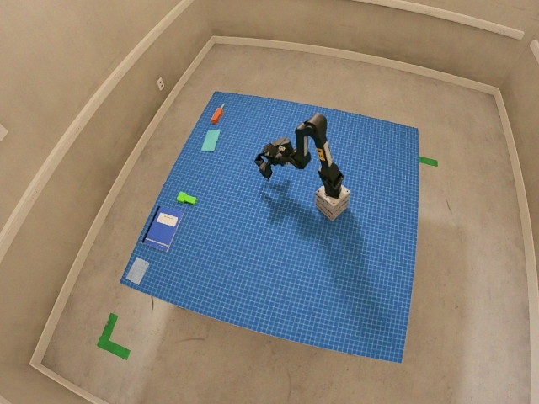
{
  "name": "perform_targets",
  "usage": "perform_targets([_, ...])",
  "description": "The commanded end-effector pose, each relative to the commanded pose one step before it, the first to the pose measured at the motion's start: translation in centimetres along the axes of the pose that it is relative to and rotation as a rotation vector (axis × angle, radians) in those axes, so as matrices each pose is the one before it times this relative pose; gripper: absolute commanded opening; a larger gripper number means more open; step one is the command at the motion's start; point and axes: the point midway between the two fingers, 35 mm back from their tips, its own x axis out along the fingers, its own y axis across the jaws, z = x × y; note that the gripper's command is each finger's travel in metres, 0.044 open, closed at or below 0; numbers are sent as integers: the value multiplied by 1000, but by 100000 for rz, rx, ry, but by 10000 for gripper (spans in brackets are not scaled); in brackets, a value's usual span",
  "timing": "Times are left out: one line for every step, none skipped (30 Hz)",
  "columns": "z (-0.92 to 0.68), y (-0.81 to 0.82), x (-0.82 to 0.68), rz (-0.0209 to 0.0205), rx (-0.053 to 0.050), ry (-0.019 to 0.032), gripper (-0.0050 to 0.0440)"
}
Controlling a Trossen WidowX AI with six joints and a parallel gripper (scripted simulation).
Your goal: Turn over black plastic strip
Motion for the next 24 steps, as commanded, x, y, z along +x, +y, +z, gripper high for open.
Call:
perform_targets([-182, -39, -801, 58, 385, -4255, 224])
perform_targets([-60, 2, -296, 1, -232, 7, 224])
perform_targets([-42, 1, -205, 0, -145, 5, 224])
perform_targets([-24, 1, -119, 0, -62, 3, 224])
perform_targets([-10, 0, -49, 0, -25, 1, 224])
perform_targets([0, 0, 0, 0, 0, 0, 224])
perform_targets([0, 0, 0, 0, 0, 0, 224])
perform_targets([-2, 0, -8, 0, -4, 0, 224])
perform_targets([-3, -10, -11, -85, -20, 45, 224])
perform_targets([314, -36, -105, -155, -304, -767, 224])
perform_targets([235, -19, -179, -49, -322, -227, 224])
perform_targets([-35, 10, -194, 55, -131, 564, 224])
perform_targets([-74, 11, -425, 56, 1, 54, 224])
perform_targets([-69, 3, -393, 2, 1, 37, 224])
perform_targets([-49, 2, -282, 2, 1, 27, 224])
perform_targets([-24, 2, -137, 1, 0, 13, 224])
perform_targets([-4, 0, -24, 0, 67, 2, 224])
perform_targets([0, 0, 0, 0, 122, 18, 224])
perform_targets([-2, -1, -2, -1, 26, 113, 224])
perform_targets([-7, -25, -6, -159, -44, 293, 224])
perform_targets([-9, -22, -10, -160, -93, 489, 224])
perform_targets([35, -11, 13, -98, -125, 557, 224])
perform_targets([0, 0, 0, 0, 0, 0, 224])
perform_targets([0, 0, 0, 0, 0, 0, 224])
